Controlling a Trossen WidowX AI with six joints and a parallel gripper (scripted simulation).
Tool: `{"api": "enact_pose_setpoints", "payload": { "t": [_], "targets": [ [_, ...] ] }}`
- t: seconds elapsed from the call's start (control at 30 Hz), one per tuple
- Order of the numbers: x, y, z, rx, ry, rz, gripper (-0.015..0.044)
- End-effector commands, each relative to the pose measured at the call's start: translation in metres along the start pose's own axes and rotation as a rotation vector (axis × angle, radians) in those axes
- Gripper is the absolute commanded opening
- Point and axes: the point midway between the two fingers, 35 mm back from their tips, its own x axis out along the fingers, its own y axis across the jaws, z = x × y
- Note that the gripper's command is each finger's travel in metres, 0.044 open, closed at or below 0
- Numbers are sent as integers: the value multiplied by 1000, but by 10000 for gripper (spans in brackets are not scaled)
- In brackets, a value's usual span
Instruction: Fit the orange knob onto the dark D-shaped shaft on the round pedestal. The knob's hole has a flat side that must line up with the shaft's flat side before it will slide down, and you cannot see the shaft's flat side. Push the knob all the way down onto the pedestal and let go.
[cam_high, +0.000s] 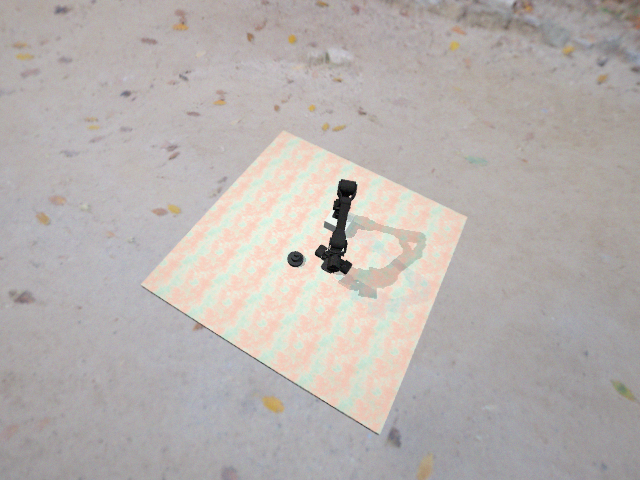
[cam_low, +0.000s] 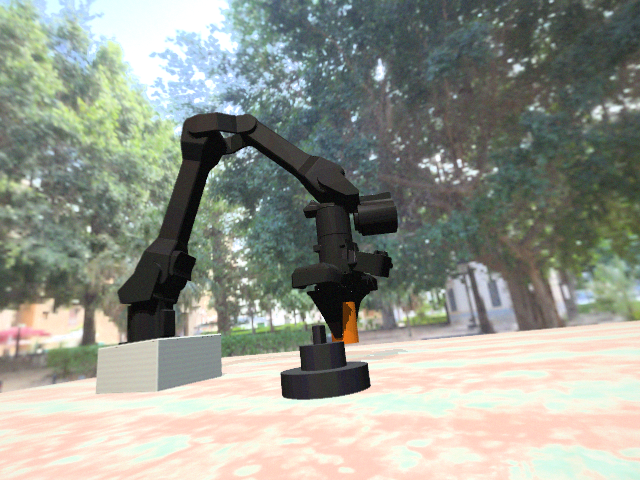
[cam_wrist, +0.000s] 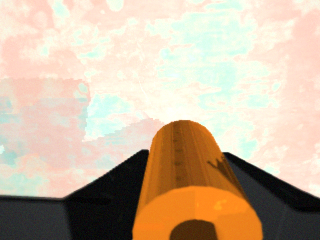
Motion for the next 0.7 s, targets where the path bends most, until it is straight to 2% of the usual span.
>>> {"api": "enact_pose_setpoints", "payload": {
  "t": [0.0,0.33,0.67],
  "targets": [
    [-30,2,4,0,-11,8,0],
    [-101,-2,-4,-1,-10,7,0],
    [-103,-10,1,-2,-11,6,0]
  ]
}}
